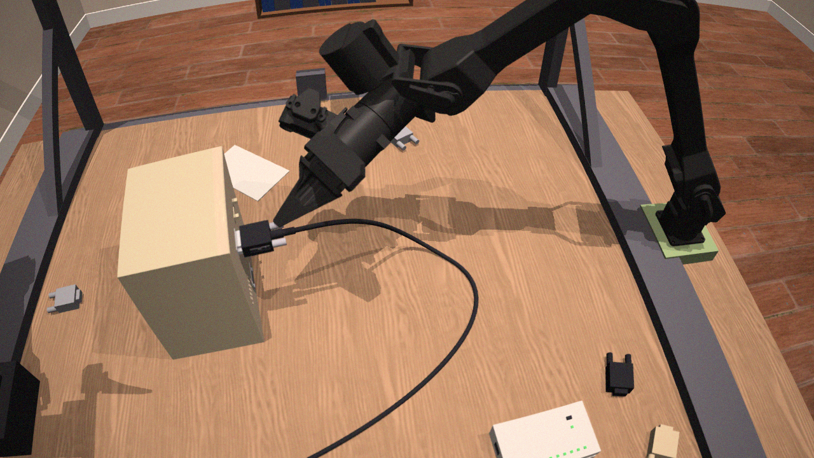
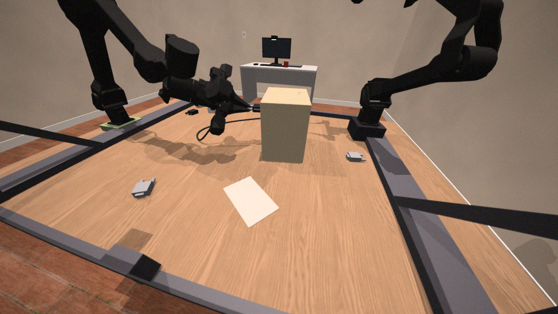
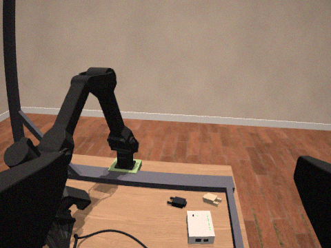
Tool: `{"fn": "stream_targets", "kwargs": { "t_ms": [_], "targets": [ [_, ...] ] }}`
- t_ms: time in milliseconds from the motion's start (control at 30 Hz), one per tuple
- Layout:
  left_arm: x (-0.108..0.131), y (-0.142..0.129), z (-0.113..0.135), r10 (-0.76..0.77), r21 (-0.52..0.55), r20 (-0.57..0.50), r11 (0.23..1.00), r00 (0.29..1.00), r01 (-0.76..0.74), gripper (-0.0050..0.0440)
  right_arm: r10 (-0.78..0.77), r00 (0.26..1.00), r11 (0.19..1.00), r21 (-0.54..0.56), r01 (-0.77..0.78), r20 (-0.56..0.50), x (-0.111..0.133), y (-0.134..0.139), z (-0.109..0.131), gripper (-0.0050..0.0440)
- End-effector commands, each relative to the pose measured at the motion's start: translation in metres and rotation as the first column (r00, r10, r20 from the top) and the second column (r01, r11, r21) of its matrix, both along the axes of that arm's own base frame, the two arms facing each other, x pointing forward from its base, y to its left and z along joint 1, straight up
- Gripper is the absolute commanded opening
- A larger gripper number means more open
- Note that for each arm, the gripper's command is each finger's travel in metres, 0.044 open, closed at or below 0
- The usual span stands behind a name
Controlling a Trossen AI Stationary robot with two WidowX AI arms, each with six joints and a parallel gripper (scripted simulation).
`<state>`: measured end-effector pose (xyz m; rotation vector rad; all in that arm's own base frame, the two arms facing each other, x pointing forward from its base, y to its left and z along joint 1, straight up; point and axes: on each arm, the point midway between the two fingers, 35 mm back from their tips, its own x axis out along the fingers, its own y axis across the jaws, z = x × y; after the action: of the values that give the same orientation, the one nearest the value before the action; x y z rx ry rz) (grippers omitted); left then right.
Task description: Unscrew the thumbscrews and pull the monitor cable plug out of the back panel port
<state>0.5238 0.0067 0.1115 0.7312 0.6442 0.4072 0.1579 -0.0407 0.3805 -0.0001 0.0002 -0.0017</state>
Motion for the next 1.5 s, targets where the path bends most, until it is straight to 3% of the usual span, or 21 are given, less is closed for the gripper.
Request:
{"fn": "stream_targets", "kwargs": {
  "t_ms": [0, 400, 467, 567, 867, 967, 1033, 1233, 1467],
  "targets": [
    [0.001, 0.000, 0.013, 0.001, -0.010, 0.025, 1.000, 1.000, -0.001, 0.0096, 0.002, 1.000, 1.000, -0.005, -0.002, 0.001, 0.000, 0.001, 0.003, 0.0440],
    [0.001, 0.000, 0.013, 0.001, -0.010, 0.025, 1.000, 1.000, -0.001, 0.0384, 0.002, 1.000, 1.000, -0.005, -0.002, 0.001, 0.000, 0.001, 0.003, 0.0440],
    [0.001, 0.000, 0.013, 0.001, -0.010, 0.025, 1.000, 1.000, -0.001, 0.0384, 0.002, 1.000, 1.000, -0.005, -0.002, 0.001, 0.000, 0.001, 0.003, 0.0440],
    [0.001, 0.000, 0.013, 0.001, -0.010, 0.025, 1.000, 1.000, -0.001, 0.0440, 0.002, 1.000, 1.000, -0.005, -0.002, 0.001, 0.000, 0.001, 0.003, 0.0440],
    [0.001, 0.000, 0.013, 0.000, -0.004, 0.025, 1.000, 1.000, 0.000, 0.0440, 0.002, 1.000, 1.000, -0.005, -0.002, 0.001, 0.000, 0.001, 0.003, 0.0440],
    [0.005, -0.001, 0.011, -0.015, 0.083, 0.020, 0.996, 1.000, 0.014, 0.0440, 0.002, 1.000, 1.000, -0.005, -0.002, 0.001, 0.000, 0.001, 0.003, 0.0440],
    [0.005, -0.001, 0.011, -0.015, 0.083, 0.020, 0.996, 1.000, 0.014, 0.0440, 0.002, 1.000, 1.000, -0.005, -0.002, 0.001, 0.000, 0.001, 0.003, 0.0440],
    [0.007, -0.004, 0.003, -0.017, 0.374, -0.045, 0.927, 0.999, 0.032, 0.0440, 0.002, 1.000, 1.000, -0.005, -0.002, 0.001, 0.000, 0.001, 0.003, 0.0440],
    [0.002, -0.006, 0.001, 0.027, 0.539, -0.070, 0.842, 0.997, 0.015, 0.0440, 0.002, 1.000, 1.000, -0.005, -0.002, 0.001, 0.000, 0.001, 0.003, 0.0440]
  ]
}}
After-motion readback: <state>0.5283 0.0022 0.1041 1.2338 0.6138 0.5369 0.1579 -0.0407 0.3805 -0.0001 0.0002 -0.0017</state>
